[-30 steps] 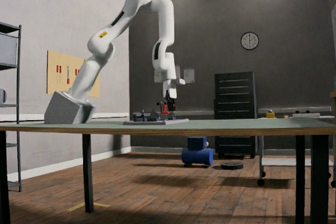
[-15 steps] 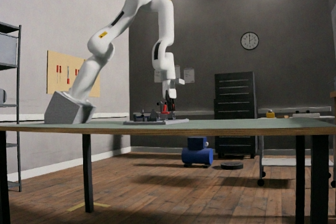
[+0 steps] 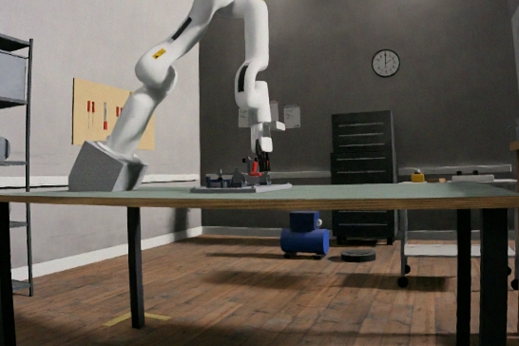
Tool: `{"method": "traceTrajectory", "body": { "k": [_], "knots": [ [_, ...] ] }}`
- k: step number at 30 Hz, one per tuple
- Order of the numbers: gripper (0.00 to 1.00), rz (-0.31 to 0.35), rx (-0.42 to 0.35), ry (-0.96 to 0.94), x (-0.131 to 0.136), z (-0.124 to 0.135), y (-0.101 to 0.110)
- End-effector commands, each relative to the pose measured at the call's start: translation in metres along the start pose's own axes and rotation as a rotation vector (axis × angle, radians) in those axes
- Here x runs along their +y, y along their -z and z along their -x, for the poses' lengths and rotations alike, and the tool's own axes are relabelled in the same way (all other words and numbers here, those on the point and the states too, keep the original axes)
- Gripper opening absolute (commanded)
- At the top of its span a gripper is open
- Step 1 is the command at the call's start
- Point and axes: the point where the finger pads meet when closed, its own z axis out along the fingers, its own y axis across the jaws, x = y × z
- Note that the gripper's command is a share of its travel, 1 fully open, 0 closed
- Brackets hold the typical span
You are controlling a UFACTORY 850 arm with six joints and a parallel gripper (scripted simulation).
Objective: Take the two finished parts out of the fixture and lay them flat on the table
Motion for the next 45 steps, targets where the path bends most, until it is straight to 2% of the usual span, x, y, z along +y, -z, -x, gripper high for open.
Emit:
{"method": "traceTrajectory", "body": {
  "k": [1, 2, 35, 45],
  "knots": [
    [0.00, -0.001, 0.000, 0.000, -0.0003, -0.0004, 0.0004],
    [0.48, 0.000, 0.000, 0.000, -0.0002, -0.0005, 0.0004],
    [0.48, 0.000, 0.001, 0.000, -0.0002, -0.0005, 0.0004],
    [0.48, 0.000, 0.001, 0.000, -0.0002, -0.0011, 0.0067]
  ]
}}
